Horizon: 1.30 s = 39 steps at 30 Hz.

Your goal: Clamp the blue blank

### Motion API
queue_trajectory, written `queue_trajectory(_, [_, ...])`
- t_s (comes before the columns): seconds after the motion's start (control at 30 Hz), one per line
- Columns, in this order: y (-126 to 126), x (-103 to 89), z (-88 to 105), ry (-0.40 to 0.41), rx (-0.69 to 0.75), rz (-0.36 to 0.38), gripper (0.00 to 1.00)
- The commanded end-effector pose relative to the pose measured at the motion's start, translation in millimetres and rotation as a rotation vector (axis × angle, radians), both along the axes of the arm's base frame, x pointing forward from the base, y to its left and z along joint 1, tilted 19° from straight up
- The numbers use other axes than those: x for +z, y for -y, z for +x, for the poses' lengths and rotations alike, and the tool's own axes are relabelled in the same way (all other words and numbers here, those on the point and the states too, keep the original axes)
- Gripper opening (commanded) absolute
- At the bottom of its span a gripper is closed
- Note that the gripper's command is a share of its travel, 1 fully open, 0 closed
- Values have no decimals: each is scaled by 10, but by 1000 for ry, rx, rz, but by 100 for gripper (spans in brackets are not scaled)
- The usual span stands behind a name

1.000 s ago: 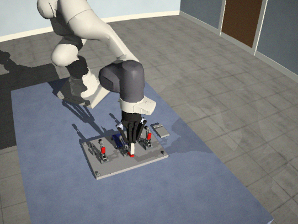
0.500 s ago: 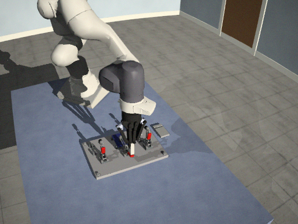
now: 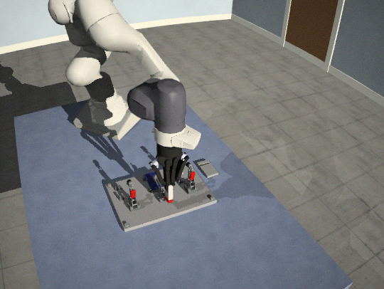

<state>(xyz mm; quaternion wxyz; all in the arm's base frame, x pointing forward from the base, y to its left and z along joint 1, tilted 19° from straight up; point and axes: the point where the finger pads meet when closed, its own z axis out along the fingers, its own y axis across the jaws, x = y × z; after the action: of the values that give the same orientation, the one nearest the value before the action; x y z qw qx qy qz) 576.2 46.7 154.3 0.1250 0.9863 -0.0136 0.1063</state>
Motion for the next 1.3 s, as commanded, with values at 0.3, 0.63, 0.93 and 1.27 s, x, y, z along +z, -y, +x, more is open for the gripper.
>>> queue_trajectory(0.3, [10,-9,6,2,-3,3,0])
queue_trajectory(0.63, [15,-28,10,2,-3,3,0])
queue_trajectory(0.93, [16,-30,10,2,-3,3,0])
queue_trajectory(1.27, [20,-47,14,2,-3,3,0])
